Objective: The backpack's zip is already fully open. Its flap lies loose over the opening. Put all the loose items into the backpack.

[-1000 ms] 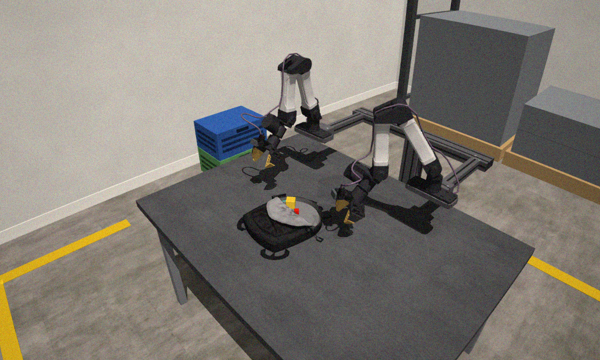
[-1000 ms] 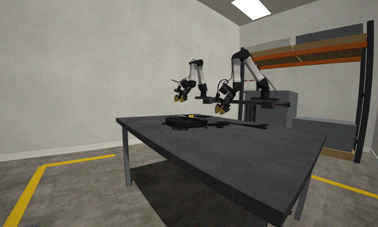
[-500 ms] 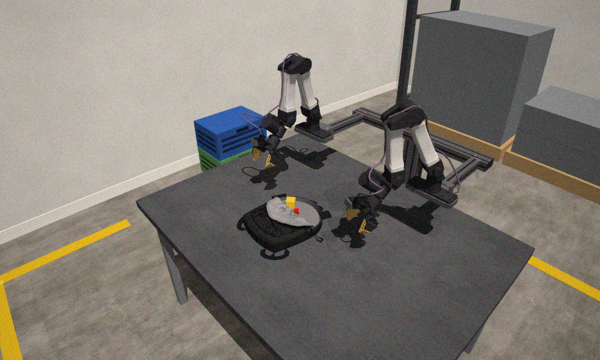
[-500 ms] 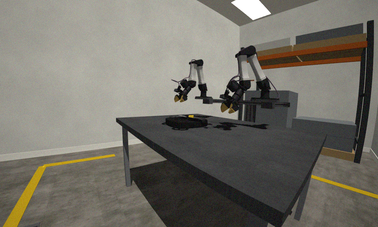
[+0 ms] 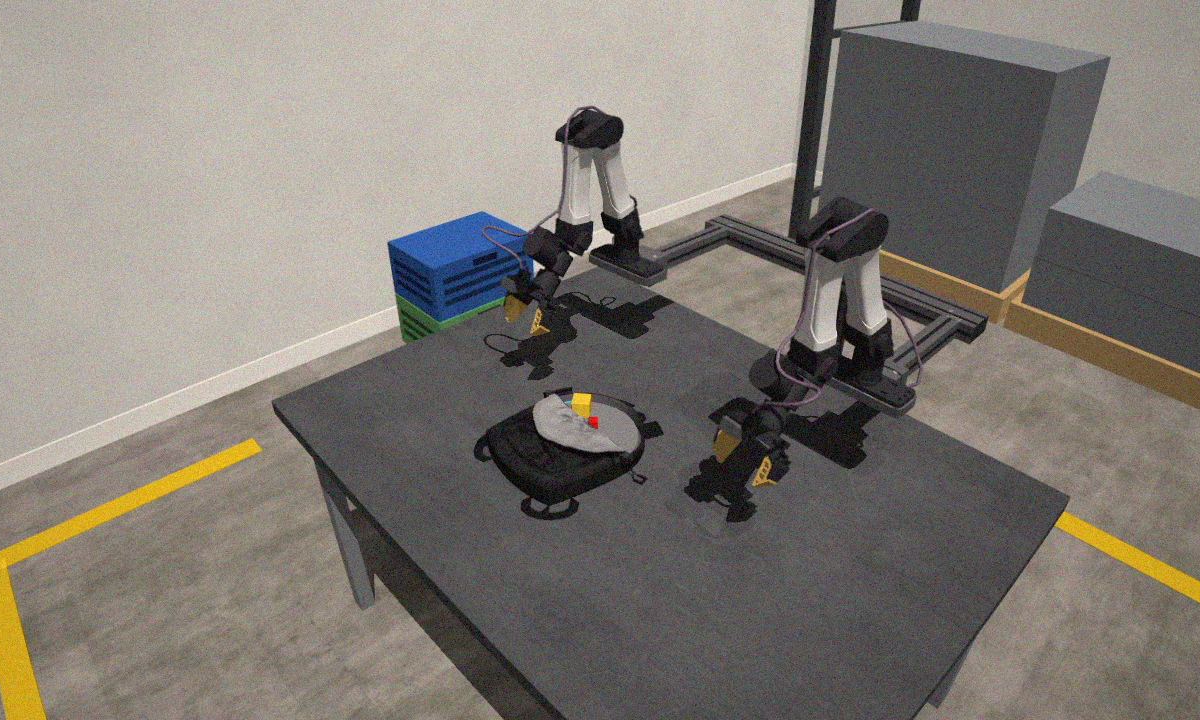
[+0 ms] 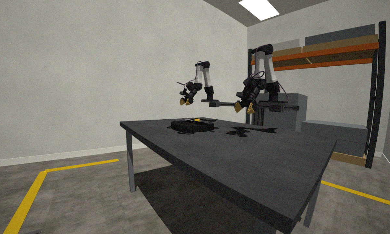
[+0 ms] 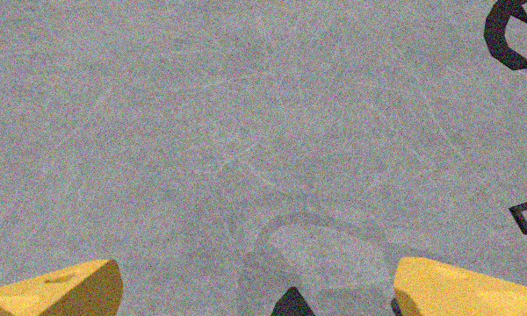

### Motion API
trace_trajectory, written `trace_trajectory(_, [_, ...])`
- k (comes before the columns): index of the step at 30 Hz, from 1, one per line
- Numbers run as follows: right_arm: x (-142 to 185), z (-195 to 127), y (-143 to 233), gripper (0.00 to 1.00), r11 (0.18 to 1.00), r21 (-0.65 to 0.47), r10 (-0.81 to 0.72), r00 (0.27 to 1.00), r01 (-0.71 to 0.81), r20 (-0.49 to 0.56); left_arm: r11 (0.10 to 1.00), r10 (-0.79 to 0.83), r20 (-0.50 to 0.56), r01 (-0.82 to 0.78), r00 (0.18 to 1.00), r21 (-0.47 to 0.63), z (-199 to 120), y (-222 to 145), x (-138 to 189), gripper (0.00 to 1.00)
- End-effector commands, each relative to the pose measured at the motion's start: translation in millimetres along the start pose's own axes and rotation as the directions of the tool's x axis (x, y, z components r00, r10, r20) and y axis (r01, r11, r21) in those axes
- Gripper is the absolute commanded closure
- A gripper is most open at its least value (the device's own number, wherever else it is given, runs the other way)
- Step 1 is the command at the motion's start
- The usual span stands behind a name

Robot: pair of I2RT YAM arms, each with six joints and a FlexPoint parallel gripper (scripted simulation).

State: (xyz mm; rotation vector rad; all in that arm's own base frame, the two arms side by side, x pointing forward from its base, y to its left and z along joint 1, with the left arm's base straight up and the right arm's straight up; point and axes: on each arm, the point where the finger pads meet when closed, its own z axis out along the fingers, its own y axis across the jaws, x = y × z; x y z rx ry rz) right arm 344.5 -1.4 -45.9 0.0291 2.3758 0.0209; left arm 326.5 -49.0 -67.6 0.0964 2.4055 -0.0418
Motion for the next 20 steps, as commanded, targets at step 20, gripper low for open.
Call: trace_trajectory(20, [-12, -1, -2, 0.1, 1.0, -0.002, 0.0, 0.999, 0.0, 0.034, 0.997, -0.061, 0.043, 0.063, 0.997, -0.048, -4, 49, -33, 0.1])
